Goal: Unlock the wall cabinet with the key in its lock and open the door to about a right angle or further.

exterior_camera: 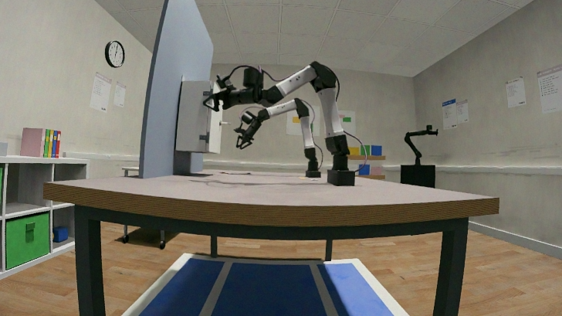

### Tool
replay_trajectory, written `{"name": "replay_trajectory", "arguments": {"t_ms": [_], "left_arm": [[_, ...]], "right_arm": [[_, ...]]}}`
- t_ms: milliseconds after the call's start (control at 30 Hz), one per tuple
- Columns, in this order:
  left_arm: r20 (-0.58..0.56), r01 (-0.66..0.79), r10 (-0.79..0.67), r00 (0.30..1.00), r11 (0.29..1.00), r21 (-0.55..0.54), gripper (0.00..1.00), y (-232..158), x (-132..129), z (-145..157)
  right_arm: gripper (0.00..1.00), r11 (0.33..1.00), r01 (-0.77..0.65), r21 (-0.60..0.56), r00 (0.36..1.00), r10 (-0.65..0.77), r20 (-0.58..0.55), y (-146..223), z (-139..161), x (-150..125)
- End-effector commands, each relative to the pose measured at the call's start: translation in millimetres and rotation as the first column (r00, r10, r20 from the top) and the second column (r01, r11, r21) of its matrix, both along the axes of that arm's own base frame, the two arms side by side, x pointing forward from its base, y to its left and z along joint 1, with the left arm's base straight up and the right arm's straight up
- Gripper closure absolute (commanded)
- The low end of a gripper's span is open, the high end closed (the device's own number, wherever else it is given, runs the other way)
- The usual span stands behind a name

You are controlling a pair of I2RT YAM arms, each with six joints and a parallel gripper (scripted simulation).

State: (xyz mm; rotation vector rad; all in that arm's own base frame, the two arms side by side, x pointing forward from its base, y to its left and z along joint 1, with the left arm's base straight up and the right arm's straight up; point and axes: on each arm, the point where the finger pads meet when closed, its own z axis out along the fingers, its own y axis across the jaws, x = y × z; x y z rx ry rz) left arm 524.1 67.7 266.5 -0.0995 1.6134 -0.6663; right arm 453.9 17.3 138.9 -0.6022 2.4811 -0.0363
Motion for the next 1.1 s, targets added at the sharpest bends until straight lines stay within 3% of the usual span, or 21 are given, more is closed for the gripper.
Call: {"name": "replay_trajectory", "arguments": {"t_ms": [0, 567, 733, 1067], "left_arm": [[0.026, 0.001, -0.002, 1.000, 1.000, 0.010, 0.00, -0.5, -0.9, 10.7], [0.026, 0.001, -0.002, 1.000, 1.000, 0.010, 0.00, -0.5, -0.9, 10.7], [0.026, 0.001, -0.002, 1.000, 1.000, 0.010, 0.00, -0.5, -0.9, 10.7], [0.026, 0.001, -0.002, 1.000, 1.000, 0.010, 0.00, -0.5, -0.9, 10.7]], "right_arm": [[0.00, 1.000, 0.000, 0.002, 1.000, 0.000, 0.019, 0.2, 6.8, 2.4], [0.00, 1.000, 0.000, 0.002, 1.000, 0.000, 0.019, 0.2, 6.8, 2.4], [0.00, 0.999, -0.002, 0.048, 0.998, -0.002, 0.070, 7.3, 20.9, -2.5], [0.00, 0.985, -0.018, 0.174, 0.976, -0.020, 0.215, 27.7, 78.7, -63.5]]}}
